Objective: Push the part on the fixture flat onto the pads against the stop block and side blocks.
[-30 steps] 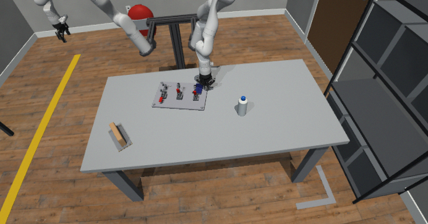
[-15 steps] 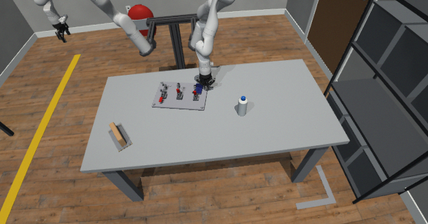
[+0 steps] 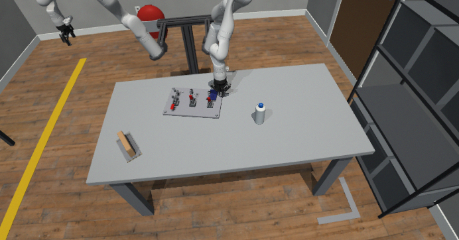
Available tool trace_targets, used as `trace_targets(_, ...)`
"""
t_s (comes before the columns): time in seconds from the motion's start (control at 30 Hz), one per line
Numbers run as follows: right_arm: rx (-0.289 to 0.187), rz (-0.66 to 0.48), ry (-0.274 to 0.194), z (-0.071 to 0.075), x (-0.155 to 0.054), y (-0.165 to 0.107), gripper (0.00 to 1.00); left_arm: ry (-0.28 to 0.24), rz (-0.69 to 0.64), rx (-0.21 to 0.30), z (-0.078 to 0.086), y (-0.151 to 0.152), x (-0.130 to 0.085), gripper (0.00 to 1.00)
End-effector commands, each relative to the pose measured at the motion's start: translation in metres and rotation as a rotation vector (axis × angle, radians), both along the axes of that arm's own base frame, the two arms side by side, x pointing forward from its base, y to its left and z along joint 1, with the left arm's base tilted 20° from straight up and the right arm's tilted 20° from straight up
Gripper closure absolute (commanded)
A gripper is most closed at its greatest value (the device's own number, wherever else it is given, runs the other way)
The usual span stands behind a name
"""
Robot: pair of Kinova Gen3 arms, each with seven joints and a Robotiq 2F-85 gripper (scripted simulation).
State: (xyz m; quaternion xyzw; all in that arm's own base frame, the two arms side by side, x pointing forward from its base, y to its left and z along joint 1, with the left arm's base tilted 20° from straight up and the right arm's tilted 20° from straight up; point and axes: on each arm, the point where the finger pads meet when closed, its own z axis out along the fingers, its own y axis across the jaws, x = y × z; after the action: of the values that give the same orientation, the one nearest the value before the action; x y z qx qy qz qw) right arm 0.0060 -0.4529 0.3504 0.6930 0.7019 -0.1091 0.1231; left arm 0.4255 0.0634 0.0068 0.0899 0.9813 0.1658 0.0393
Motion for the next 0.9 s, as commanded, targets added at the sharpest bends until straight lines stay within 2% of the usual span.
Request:
trace_targets(0.0, -0.002, 0.0, -0.001, 0.0008, -0.0002, -0.0002, 0.002, -0.001, -0.001, 0.0, 0.0002, -0.0001, 0.0005, 0.903)
trace_targets(0.87, -0.002, 0.0, -0.001, 0.0008, -0.0002, -0.0002, 0.002, -0.001, -0.001, 0.0, -0.0039, 0.0012, 0.0011, 0.903)
